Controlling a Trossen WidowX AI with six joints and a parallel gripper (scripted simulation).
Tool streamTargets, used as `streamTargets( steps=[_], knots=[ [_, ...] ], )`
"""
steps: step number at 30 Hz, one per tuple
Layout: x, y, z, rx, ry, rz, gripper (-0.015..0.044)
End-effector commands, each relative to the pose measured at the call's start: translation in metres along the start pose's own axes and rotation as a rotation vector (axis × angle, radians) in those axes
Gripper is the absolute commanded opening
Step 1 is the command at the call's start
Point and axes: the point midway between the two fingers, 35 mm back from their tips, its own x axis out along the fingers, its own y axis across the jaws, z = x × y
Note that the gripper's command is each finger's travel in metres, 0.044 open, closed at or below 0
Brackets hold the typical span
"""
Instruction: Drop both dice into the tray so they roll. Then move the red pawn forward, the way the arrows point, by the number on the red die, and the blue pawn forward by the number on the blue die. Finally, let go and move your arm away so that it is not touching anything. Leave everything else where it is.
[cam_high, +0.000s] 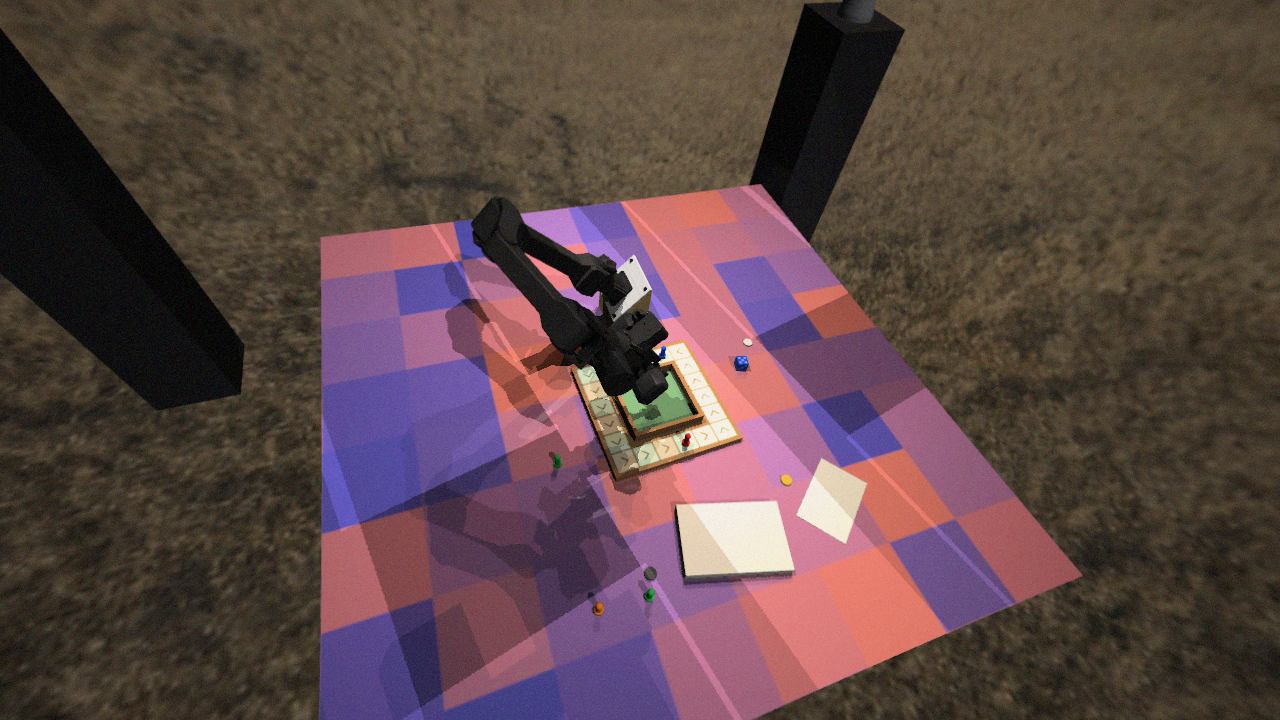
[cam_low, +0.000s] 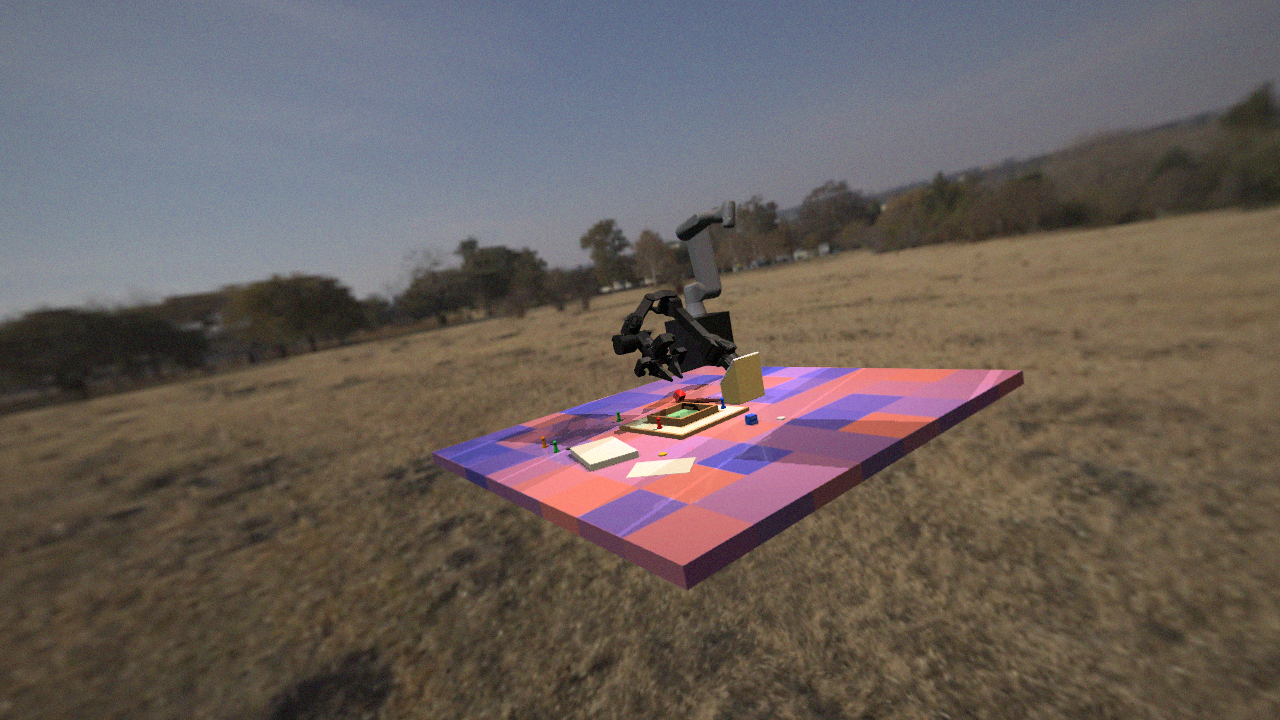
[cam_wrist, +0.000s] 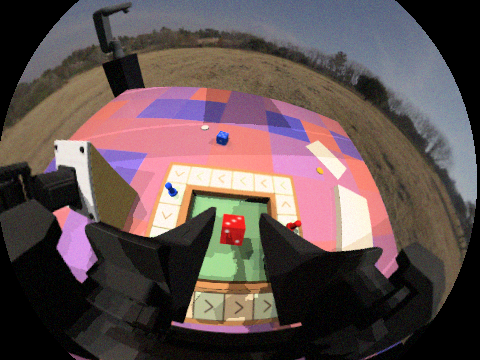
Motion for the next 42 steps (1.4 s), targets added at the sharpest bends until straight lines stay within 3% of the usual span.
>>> streamTargets(
  steps=[1,6,8,12,16,22,24,26,31,37,42],
  knots=[
    [-0.017,-0.001,0.019,0.004,-0.005,-0.002,0.0289],
    [-0.025,-0.001,0.029,0.006,-0.007,-0.002,0.0420],
    [-0.018,0.001,0.026,0.020,0.059,0.024,0.0440],
    [0.014,0.005,0.011,0.053,0.471,0.086,0.0440],
    [0.027,0.000,0.006,0.010,0.825,0.008,0.0440],
    [0.027,0.000,0.006,0.006,0.841,0.001,0.0440],
    [0.028,0.003,0.009,0.008,0.764,0.035,0.0440],
    [0.032,0.002,0.013,0.057,0.765,0.015,0.0387],
    [0.068,-0.002,0.046,0.416,0.762,-0.136,0.0275],
    [0.118,0.004,0.084,0.861,0.735,-0.331,0.0275],
    [0.140,0.010,0.099,1.054,0.714,-0.419,0.0275]
  ],
)
